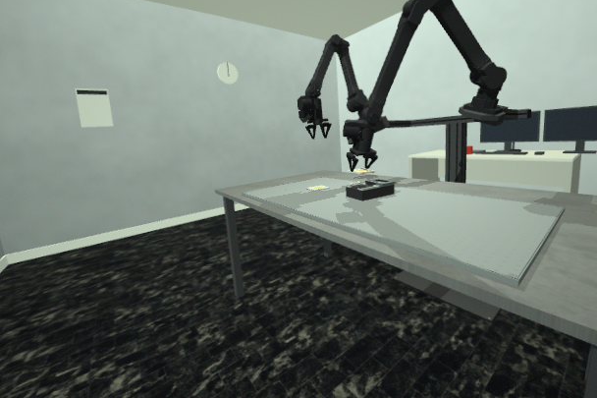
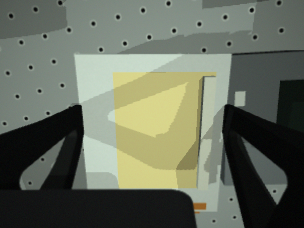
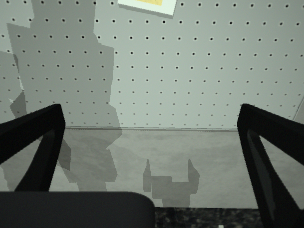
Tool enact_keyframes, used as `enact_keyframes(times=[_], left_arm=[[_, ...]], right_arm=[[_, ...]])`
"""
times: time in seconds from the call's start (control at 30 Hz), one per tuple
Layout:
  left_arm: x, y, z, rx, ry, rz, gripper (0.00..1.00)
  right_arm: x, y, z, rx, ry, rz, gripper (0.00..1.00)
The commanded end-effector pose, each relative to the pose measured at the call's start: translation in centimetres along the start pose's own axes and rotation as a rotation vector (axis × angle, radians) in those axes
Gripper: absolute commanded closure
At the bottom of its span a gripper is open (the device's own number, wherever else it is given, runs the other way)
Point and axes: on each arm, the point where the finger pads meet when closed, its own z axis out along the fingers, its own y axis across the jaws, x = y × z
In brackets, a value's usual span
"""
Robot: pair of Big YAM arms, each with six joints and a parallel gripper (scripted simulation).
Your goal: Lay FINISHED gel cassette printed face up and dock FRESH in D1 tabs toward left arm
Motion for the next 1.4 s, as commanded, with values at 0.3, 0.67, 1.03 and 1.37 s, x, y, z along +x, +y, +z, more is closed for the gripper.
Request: enact_keyframes(times=[0.3, 0.67, 1.03, 1.37], left_arm=[[-0.9, 0.7, 1.5, -0.023, -0.065, -0.02, 1.0], [-0.1, 0.9, 1.6, -0.025, -0.131, -0.043, 1.0], [0.9, 1.1, 1.8, -0.025, -0.131, -0.043, 1.0], [1.2, 0.4, 2.2, -0.007, -0.181, -0.04, 1.0]], right_arm=[[-1.5, 0.1, -0.9, 0.003, -0.025, -0.001, 0.0], [-1.5, 0.1, -0.9, 0.003, -0.025, -0.001, 0.0], [-1.5, 0.1, -0.9, 0.003, -0.025, -0.001, 0.0], [-1.5, 0.1, -0.9, 0.003, -0.025, -0.001, 0.0]])
